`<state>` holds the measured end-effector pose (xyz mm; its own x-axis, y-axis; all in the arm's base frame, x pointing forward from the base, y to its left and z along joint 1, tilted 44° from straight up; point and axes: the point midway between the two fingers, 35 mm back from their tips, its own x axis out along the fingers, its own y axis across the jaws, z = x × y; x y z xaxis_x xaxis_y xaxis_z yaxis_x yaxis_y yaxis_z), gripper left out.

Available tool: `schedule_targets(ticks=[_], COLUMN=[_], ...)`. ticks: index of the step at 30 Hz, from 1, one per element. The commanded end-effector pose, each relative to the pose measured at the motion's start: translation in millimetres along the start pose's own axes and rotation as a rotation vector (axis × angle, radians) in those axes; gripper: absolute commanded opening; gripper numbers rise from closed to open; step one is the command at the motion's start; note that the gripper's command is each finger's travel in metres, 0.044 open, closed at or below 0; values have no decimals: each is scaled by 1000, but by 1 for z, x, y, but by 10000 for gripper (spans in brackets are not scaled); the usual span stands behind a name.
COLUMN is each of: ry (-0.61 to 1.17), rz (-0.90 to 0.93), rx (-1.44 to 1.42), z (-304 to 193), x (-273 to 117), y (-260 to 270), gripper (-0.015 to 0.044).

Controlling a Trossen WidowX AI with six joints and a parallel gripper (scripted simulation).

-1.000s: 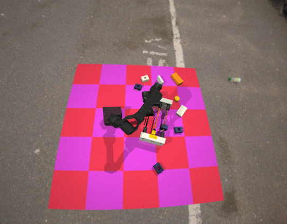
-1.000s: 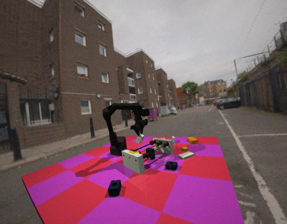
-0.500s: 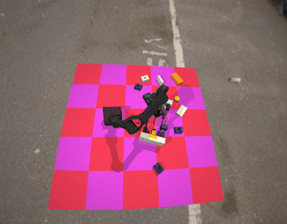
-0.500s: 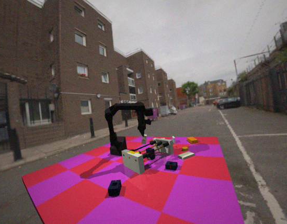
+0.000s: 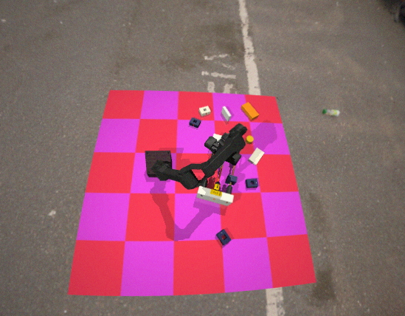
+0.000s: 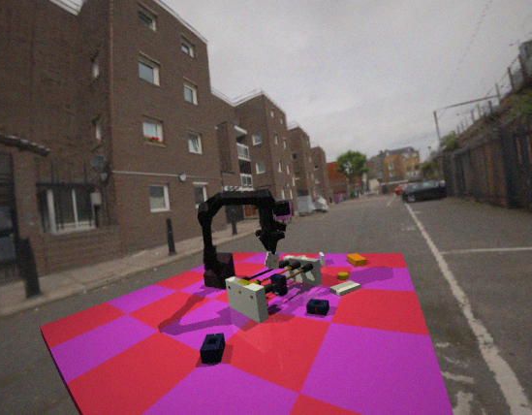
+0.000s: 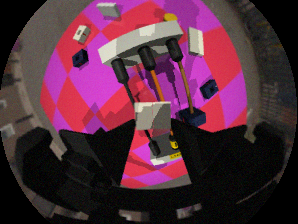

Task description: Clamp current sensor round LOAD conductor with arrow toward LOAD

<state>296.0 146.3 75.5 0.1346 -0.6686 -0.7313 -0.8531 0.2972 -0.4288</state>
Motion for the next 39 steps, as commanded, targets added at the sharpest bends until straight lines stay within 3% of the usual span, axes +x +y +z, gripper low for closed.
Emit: schedule_targets(ticks=[1,9,39], ry=[5,11,11], rz=[-6,-7,-8], rx=[-131,-340,-344], z=[3,5,6], x=[2,6,46], y=[-12,-31,-32], gripper=[0,0,0])
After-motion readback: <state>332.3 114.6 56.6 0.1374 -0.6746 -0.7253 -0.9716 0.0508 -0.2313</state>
